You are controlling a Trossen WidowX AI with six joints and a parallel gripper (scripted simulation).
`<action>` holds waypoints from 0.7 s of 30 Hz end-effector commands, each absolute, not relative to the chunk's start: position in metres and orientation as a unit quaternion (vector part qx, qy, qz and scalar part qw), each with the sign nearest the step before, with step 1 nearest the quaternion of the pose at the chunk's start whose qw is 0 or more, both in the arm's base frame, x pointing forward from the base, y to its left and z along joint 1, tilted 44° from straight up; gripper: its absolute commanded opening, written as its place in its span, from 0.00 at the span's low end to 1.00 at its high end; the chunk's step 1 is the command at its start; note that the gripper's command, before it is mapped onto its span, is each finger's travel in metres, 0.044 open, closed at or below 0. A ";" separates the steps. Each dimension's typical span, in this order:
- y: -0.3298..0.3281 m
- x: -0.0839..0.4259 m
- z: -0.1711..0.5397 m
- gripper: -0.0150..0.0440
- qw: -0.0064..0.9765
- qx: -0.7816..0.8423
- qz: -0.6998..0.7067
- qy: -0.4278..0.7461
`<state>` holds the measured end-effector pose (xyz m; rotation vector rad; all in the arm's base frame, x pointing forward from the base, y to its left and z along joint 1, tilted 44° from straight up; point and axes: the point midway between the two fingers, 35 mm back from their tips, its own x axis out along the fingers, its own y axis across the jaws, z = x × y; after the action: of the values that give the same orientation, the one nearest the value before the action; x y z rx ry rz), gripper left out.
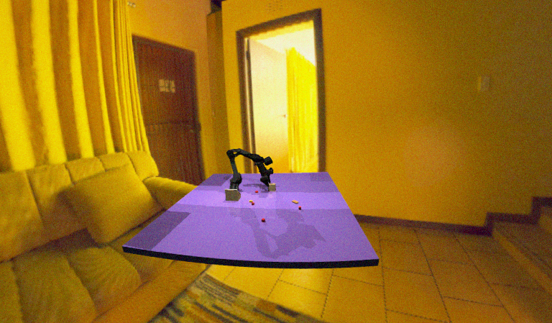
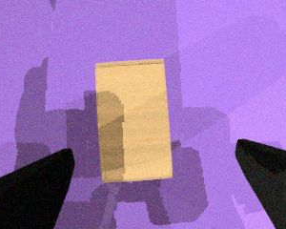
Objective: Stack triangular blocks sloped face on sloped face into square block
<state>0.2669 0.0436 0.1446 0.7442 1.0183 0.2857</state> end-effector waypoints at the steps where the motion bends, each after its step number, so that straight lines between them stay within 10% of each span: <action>1: 0.020 0.250 0.174 1.00 0.804 0.343 0.136 0.467; 21: 0.003 0.226 0.200 1.00 0.804 0.350 0.133 0.461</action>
<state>0.2253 0.0031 0.2006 0.7465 0.9882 0.2892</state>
